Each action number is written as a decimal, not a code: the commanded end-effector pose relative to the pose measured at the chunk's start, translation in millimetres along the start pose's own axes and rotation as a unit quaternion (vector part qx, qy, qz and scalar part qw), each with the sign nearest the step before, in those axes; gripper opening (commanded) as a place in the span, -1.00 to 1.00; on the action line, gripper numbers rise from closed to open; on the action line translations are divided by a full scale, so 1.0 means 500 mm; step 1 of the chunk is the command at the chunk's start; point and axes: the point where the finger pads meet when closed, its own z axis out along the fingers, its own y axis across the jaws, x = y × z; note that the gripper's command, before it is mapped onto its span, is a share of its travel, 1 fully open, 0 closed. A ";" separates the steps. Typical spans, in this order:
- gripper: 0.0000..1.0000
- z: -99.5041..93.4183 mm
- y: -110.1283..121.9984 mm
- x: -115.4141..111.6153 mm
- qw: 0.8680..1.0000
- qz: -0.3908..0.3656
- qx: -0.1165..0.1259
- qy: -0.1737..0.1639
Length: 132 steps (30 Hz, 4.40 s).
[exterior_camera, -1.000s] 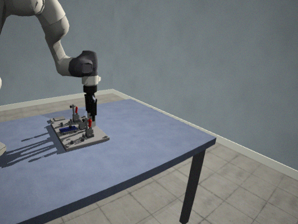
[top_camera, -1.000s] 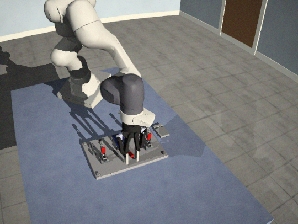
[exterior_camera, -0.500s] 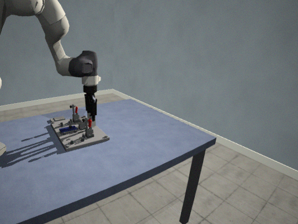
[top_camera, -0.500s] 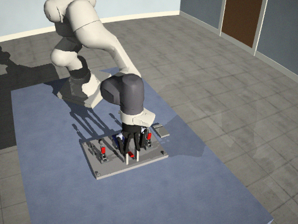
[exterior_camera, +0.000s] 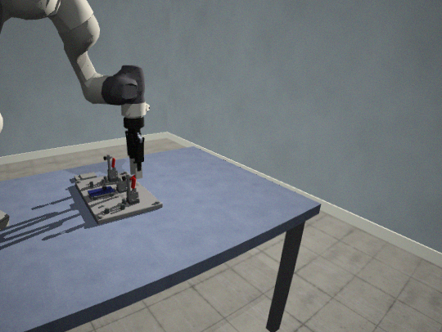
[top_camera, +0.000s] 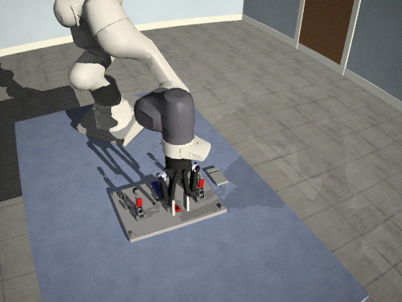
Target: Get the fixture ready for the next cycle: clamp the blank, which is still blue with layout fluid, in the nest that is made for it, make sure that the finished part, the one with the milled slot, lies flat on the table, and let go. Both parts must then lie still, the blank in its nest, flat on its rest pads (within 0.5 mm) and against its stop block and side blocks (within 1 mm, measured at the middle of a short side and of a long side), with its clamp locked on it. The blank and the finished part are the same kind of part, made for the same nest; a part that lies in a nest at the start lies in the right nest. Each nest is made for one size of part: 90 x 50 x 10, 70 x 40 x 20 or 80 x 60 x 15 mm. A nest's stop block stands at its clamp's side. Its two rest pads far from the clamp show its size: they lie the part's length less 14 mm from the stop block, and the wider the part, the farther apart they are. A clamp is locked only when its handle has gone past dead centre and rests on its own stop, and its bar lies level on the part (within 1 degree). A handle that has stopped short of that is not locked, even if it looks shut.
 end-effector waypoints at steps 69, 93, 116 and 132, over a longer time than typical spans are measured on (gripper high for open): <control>-1.00 -0.032 0.008 -0.012 1.000 0.004 -0.006 -0.008; -1.00 -0.053 0.007 -0.014 1.000 0.004 -0.006 -0.008; -1.00 -0.052 0.007 -0.014 1.000 0.004 -0.006 -0.008; -1.00 -0.042 0.007 -0.014 1.000 0.004 -0.006 -0.008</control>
